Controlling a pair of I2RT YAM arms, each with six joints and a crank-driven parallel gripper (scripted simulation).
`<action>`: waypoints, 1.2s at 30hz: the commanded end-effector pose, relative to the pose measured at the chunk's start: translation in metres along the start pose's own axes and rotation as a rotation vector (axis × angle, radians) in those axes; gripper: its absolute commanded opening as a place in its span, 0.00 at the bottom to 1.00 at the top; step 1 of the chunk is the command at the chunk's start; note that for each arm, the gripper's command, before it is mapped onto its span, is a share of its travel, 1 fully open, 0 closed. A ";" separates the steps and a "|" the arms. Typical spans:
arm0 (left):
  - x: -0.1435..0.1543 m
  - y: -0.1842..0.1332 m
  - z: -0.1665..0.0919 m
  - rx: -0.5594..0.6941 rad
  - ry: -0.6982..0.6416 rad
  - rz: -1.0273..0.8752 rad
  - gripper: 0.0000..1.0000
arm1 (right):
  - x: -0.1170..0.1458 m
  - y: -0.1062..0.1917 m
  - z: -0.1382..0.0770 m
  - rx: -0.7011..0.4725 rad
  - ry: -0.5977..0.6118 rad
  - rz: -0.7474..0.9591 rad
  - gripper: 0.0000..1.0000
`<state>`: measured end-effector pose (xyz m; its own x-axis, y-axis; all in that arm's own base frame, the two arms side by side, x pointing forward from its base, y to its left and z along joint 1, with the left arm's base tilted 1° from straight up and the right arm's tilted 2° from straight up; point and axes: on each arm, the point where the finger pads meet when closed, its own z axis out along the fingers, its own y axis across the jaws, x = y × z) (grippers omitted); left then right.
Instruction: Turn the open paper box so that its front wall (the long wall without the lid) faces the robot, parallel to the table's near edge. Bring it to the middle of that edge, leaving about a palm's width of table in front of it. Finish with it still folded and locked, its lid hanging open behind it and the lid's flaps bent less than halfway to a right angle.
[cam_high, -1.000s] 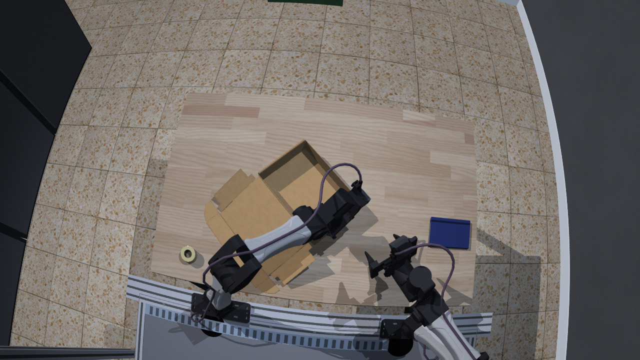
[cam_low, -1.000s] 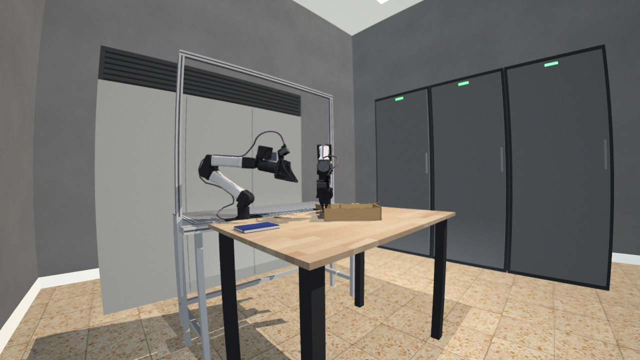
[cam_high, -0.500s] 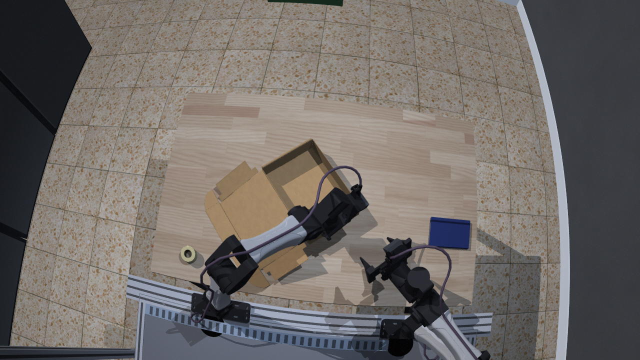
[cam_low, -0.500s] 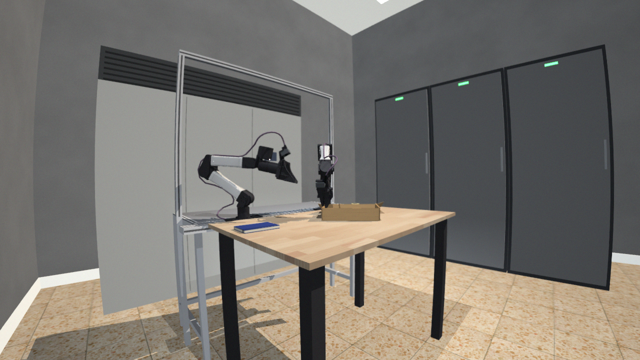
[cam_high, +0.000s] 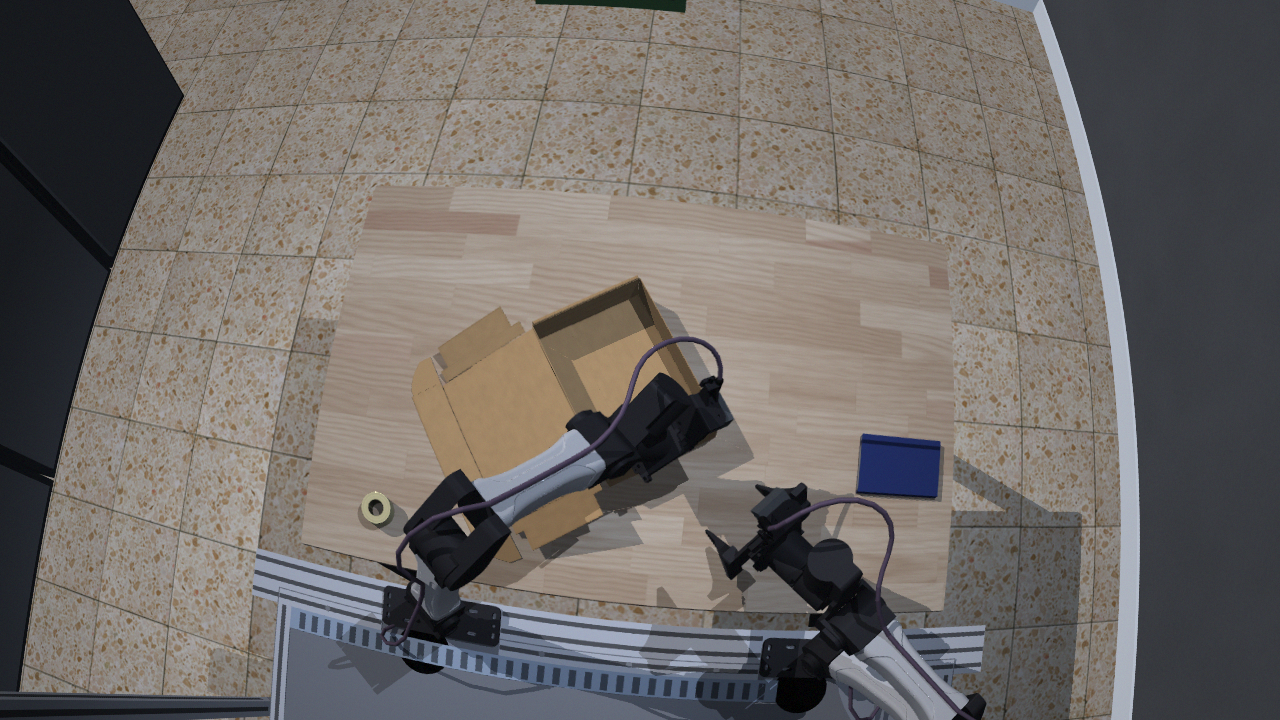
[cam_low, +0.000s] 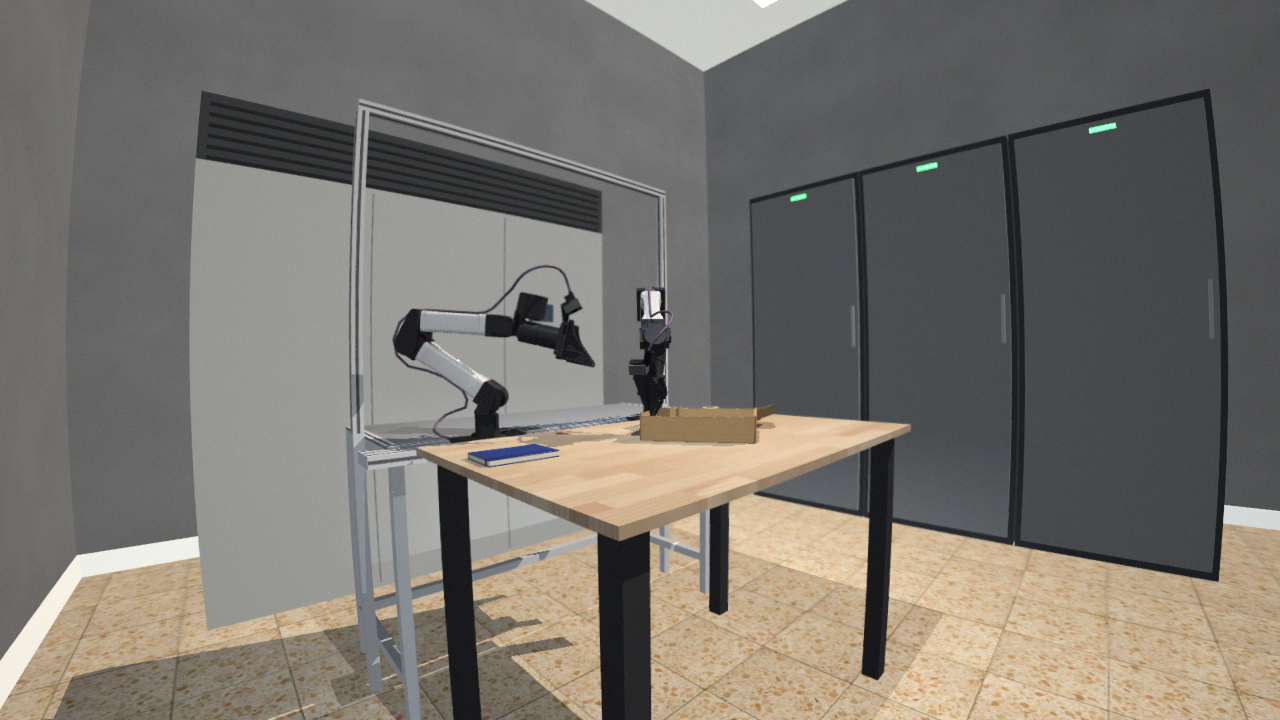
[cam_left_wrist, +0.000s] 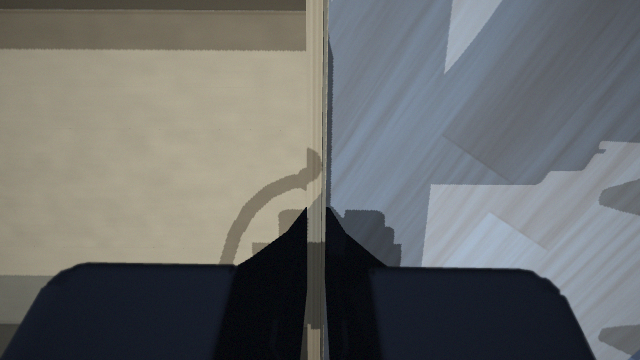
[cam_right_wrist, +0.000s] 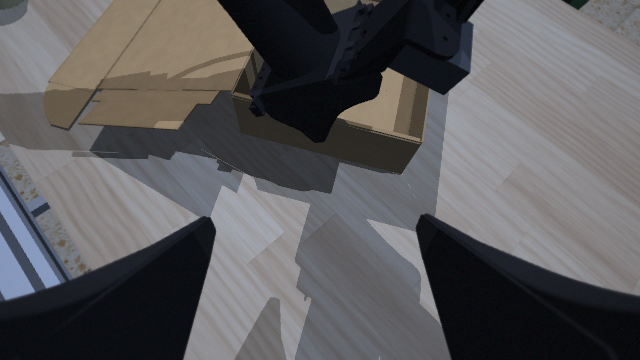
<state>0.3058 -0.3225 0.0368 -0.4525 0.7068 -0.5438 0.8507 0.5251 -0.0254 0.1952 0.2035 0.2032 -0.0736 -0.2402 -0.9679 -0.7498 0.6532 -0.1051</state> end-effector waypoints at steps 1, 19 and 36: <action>-0.004 0.003 -0.014 0.019 -0.025 0.047 0.00 | -0.007 0.005 -0.001 -0.009 -0.023 0.000 1.00; 0.006 0.004 -0.021 0.095 -0.026 0.163 0.00 | -0.012 0.014 -0.001 -0.019 -0.040 0.001 1.00; 0.016 0.006 -0.026 0.168 -0.024 0.271 0.00 | -0.012 0.021 0.001 -0.027 -0.037 -0.004 1.00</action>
<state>0.2967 -0.3000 0.0371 -0.2466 0.7997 -0.5474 0.9608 0.2754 -0.0304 0.1790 0.2167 0.2037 -0.0590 -0.2418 -0.9685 -0.7725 0.6256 -0.1091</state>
